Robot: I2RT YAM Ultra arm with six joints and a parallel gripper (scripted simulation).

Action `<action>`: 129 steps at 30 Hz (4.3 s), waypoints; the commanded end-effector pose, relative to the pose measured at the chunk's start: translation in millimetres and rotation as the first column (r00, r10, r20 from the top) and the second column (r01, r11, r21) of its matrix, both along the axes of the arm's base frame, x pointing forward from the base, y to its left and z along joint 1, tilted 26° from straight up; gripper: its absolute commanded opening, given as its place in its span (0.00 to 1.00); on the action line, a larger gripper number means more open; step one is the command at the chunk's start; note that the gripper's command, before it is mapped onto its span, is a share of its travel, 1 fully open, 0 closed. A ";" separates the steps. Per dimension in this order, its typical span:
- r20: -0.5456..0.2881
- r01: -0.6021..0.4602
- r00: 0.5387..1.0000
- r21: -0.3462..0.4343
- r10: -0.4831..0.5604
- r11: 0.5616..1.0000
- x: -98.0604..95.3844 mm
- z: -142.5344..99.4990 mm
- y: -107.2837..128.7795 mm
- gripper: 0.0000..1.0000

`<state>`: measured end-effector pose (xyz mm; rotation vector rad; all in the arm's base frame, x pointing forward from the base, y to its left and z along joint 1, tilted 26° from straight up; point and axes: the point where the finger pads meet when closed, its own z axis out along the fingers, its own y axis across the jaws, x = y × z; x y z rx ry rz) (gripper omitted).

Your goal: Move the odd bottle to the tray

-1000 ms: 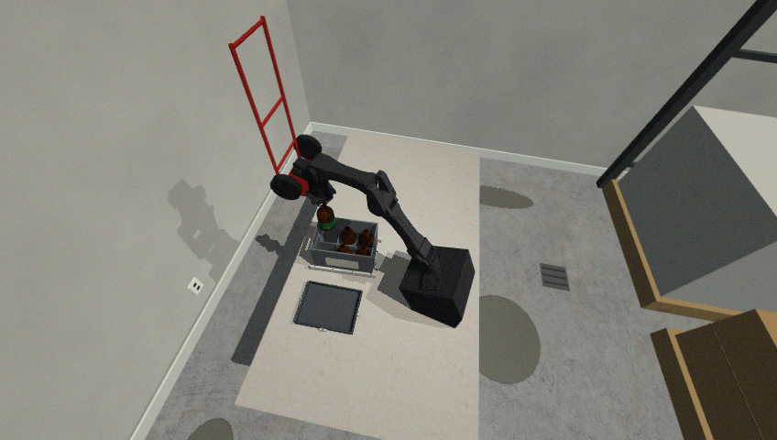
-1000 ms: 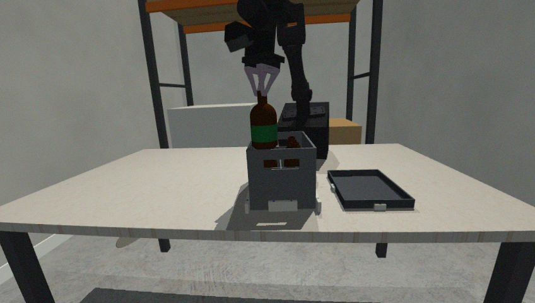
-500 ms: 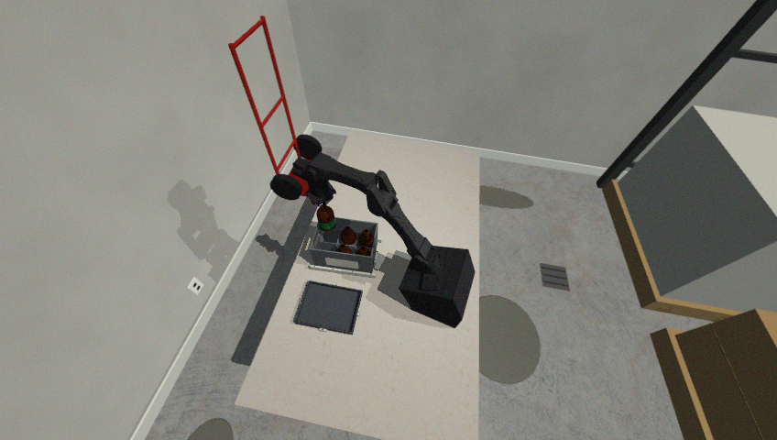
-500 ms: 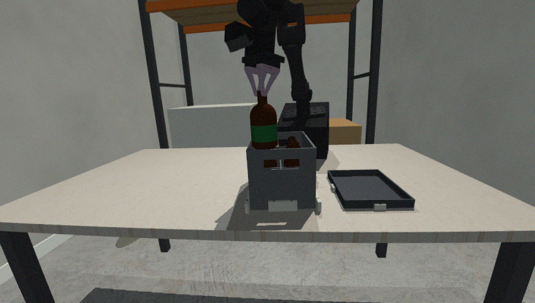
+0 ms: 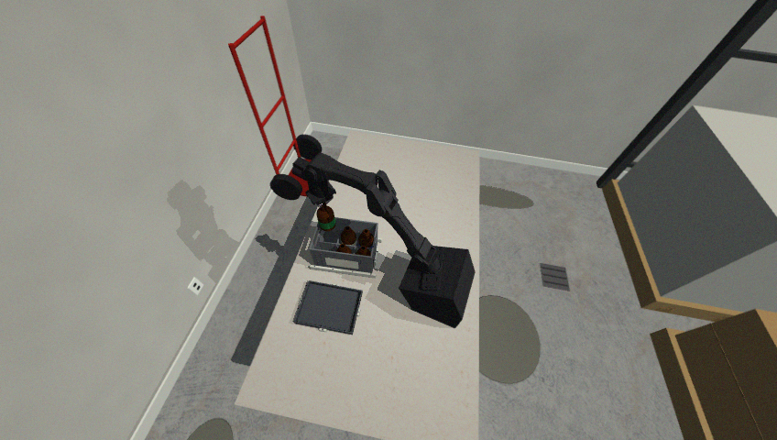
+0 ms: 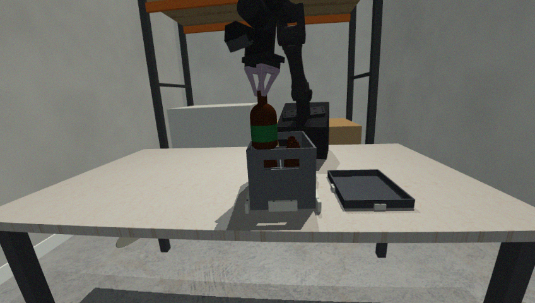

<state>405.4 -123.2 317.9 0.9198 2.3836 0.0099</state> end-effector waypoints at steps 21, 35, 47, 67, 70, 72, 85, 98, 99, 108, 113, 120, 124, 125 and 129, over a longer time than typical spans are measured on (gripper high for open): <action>0.041 0.010 0.999 -0.020 -0.009 1.000 -12.0 29.9 -3.1 0.00; 0.054 0.010 0.999 -0.023 -0.009 1.000 -10.9 34.0 -3.4 0.00; 0.055 0.010 0.998 -0.024 -0.009 1.000 -10.7 34.1 -3.5 0.00; 0.055 0.010 0.998 -0.024 -0.009 1.000 -10.7 34.1 -3.5 0.00; 0.055 0.010 0.998 -0.024 -0.009 1.000 -10.7 34.1 -3.5 0.00; 0.055 0.010 0.998 -0.024 -0.009 1.000 -10.7 34.1 -3.5 0.00; 0.055 0.010 0.998 -0.024 -0.009 1.000 -10.7 34.1 -3.5 0.00; 0.058 0.011 0.998 -0.025 -0.009 1.000 -11.1 35.4 -3.2 0.00; 0.060 0.011 0.998 -0.025 -0.009 1.000 -11.1 35.8 -3.0 0.00; 0.081 0.008 0.997 -0.031 -0.006 0.999 -12.3 42.5 0.9 0.00; 0.084 0.005 0.996 -0.030 -0.003 1.000 -11.4 42.8 3.0 0.00; 0.077 0.005 0.997 -0.026 -0.003 1.000 -11.5 39.7 6.0 0.00; 0.057 0.001 0.998 -0.020 0.000 1.000 -11.9 32.2 8.6 0.00; 0.062 0.001 0.998 -0.021 0.000 1.000 -11.8 34.1 9.1 0.00; 0.063 0.002 0.998 -0.021 0.000 1.000 -12.1 34.0 9.6 0.00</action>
